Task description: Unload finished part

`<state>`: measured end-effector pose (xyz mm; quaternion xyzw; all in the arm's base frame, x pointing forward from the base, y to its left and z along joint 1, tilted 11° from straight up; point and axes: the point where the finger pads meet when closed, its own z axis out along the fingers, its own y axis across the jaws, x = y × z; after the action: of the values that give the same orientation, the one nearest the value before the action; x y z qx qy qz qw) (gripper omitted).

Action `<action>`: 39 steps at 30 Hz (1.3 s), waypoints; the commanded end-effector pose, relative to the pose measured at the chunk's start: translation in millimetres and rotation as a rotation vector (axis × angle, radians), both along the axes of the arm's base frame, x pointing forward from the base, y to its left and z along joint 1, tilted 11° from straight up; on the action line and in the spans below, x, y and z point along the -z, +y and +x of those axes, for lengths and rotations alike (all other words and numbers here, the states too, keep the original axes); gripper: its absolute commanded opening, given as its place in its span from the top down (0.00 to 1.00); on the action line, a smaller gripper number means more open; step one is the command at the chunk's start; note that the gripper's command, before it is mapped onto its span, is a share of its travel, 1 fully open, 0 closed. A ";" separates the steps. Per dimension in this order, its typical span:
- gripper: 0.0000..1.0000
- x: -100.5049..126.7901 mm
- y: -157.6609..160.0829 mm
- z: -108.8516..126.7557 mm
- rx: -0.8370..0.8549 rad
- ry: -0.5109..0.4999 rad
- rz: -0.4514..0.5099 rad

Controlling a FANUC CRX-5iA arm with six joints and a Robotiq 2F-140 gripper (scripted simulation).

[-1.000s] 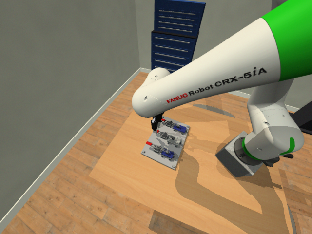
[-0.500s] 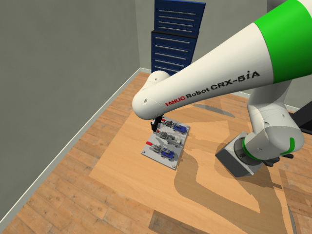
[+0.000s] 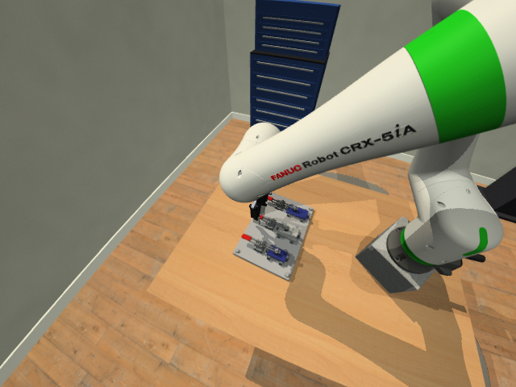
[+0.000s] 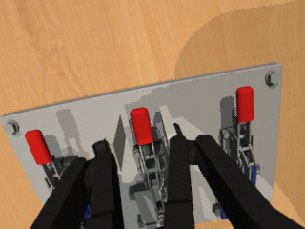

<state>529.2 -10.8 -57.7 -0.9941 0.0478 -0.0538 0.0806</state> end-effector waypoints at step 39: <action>0.89 -0.1 -0.1 0.2 0.000 0.000 0.000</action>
<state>529.2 -10.8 -57.7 -0.9941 0.0478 -0.0538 0.0806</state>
